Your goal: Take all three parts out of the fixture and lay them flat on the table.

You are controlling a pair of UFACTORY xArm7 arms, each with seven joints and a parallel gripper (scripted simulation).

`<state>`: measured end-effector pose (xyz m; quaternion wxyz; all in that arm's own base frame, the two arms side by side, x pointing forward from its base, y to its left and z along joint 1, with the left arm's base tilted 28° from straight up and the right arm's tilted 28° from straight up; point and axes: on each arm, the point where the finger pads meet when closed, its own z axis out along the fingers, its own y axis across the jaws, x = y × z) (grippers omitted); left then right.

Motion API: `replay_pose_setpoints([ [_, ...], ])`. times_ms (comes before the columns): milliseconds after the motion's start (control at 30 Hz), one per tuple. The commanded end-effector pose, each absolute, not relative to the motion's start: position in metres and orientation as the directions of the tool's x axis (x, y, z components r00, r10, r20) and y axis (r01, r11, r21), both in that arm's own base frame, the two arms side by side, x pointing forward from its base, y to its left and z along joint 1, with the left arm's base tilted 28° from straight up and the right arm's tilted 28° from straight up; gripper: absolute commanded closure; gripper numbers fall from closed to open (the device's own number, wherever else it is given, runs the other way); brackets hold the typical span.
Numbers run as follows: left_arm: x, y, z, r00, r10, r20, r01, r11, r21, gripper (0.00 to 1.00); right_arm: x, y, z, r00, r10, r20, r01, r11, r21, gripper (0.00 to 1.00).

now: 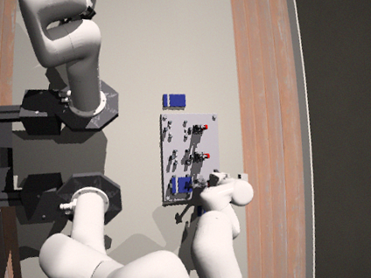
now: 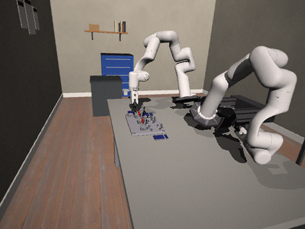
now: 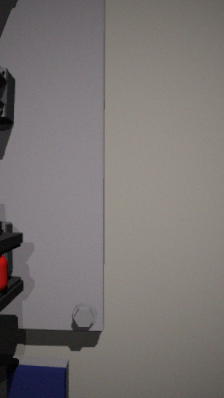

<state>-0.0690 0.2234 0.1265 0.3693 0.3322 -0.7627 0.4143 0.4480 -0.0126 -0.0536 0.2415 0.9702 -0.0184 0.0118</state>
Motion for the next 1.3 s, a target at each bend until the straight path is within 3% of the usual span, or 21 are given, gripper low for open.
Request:
replay_pose_setpoints([
  [0, -0.069, 0.224, 0.127, -0.506, -0.202, 0.839, -0.813, 0.437, -0.385, 0.0, 0.445, -0.011, -0.053, 0.999, -0.029, 0.032, -0.04, -0.883, 0.467, 1.0],
  [1267, -0.069, 0.224, 0.127, -0.506, -0.202, 0.839, -0.813, 0.437, -0.385, 0.0, 0.429, -0.01, -0.052, 0.999, -0.029, 0.032, -0.04, -0.883, 0.467, 1.0],
])
